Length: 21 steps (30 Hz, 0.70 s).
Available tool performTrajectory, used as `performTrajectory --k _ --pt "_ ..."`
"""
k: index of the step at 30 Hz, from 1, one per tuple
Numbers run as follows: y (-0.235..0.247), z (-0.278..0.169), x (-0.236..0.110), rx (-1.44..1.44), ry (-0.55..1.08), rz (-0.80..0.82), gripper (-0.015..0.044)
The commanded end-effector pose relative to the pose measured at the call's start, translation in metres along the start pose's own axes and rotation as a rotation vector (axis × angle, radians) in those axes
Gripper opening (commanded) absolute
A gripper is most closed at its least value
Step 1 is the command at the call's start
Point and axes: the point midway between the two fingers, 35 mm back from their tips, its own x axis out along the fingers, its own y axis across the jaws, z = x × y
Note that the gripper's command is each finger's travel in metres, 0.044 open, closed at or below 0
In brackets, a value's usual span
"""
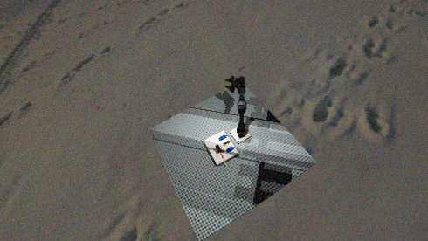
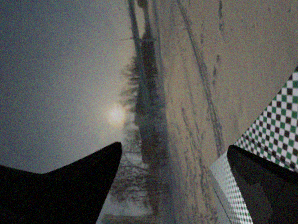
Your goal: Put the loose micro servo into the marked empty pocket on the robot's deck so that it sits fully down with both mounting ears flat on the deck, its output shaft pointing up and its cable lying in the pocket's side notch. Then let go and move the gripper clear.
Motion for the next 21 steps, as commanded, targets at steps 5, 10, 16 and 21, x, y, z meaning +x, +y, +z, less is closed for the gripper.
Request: performTrajectory --k 5,10,16,21 --pt "-0.001 -0.007 0.012 0.005 0.010 -0.008 0.0440" --pt "-0.007 -0.033 0.049 0.054 0.056 -0.041 0.0440" --pt "-0.020 -0.086 0.101 0.149 0.135 -0.118 0.0440" --pt "-0.032 -0.137 0.136 0.206 0.194 -0.193 0.0440"
